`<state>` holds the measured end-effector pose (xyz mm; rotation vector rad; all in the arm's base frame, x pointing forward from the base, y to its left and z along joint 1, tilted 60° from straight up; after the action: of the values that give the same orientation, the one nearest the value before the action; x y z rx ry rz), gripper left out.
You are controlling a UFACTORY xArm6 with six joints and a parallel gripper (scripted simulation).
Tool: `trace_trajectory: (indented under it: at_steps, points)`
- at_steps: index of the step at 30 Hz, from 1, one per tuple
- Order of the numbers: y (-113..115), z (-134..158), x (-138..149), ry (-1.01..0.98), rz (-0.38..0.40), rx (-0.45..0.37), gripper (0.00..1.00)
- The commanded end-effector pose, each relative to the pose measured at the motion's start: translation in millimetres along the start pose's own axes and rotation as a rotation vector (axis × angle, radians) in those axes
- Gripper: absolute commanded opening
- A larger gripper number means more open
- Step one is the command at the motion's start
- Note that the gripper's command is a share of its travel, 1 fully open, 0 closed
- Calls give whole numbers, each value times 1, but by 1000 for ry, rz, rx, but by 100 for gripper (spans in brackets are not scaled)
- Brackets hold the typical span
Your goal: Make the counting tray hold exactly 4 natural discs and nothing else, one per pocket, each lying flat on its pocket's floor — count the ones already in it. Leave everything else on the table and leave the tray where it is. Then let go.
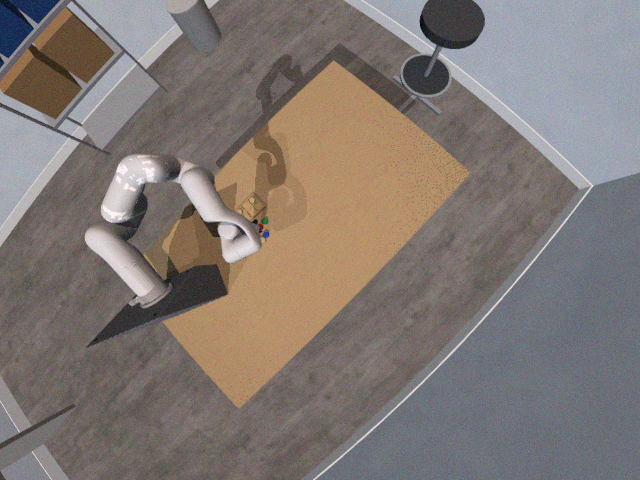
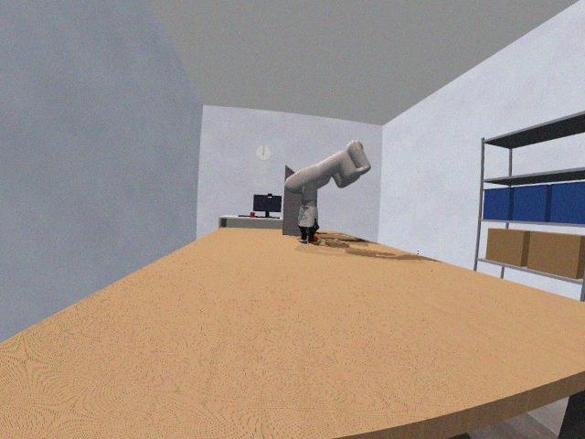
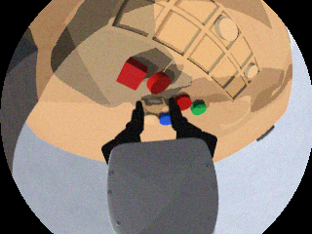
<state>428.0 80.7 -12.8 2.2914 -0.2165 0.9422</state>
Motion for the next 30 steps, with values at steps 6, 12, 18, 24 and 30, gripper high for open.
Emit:
trace_trajectory:
  at_steps: [6,12,18,24,30]
  points:
    - [-1,-2,-2,3,-5,5,47]
    - [-1,-2,-2,3,-5,5,0]
    - [-1,-2,-2,3,-5,5,0]
    - [-1,-2,-2,3,-5,5,0]
    - [-1,-2,-2,3,-5,5,0]
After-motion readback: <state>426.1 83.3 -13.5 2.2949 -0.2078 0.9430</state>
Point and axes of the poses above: the point where the finger pads meet when closed, its own y axis back along the fingers, its own x axis across the jaws, z = x × y, the point moved 4 cm from there along y, back along the fingers, and after that the axes turned 1 degree about -y, right-handed, at the moved point
